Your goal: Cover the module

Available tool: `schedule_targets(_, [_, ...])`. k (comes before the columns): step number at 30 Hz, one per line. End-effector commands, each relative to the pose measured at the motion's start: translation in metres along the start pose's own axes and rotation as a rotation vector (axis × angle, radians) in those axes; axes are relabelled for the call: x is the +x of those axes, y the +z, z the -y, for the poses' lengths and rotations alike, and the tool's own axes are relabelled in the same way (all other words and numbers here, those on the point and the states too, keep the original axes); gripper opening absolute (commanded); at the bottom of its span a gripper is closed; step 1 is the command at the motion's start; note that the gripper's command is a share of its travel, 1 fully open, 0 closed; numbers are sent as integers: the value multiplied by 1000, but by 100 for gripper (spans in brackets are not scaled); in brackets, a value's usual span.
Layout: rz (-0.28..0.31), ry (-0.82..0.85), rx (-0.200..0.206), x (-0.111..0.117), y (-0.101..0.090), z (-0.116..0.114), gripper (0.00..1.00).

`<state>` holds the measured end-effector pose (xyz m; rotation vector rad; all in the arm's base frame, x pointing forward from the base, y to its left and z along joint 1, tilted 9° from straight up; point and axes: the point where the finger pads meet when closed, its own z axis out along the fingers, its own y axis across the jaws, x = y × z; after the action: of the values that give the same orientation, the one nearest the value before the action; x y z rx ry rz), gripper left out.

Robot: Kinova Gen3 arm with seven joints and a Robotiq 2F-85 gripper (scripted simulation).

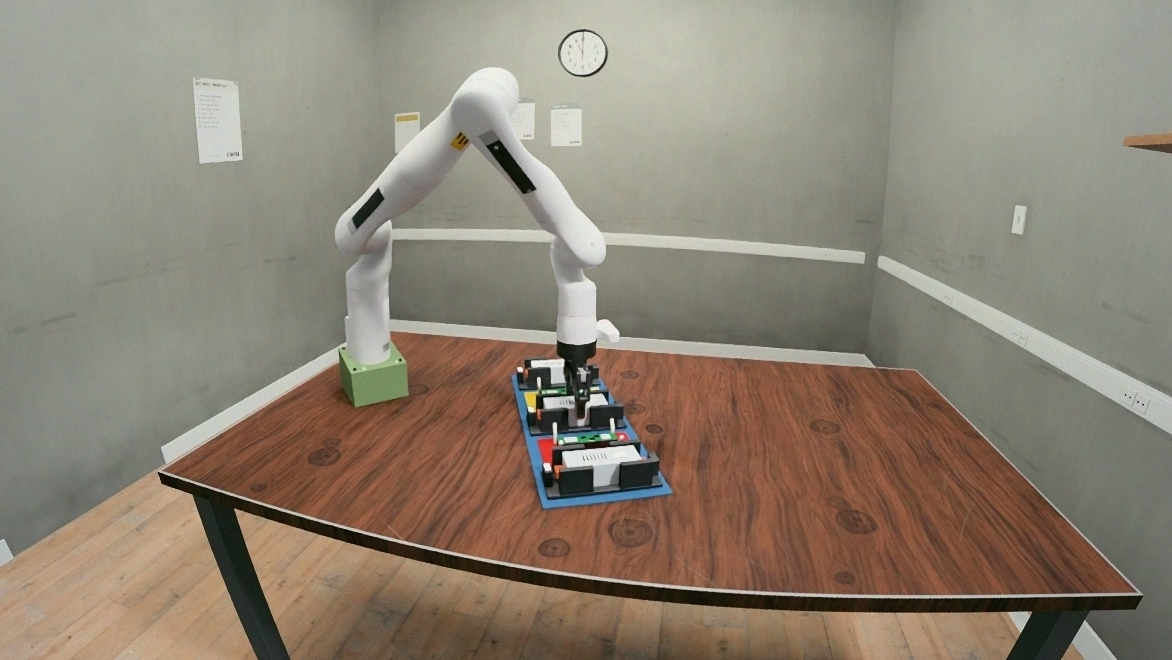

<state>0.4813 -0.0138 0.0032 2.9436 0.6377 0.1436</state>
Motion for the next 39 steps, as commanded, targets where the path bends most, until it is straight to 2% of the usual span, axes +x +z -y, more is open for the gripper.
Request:
schedule_targets(1, [-2, 0, -1, 1, 2, 0, 100])
schedule_targets(12, [-2, 0, -1, 1, 6, 0, 100])
schedule_targets(13, [-2, 0, -1, 1, 6, 0, 70])
schedule_targets(39, [-2, 0, -1, 1, 6, 0, 70])
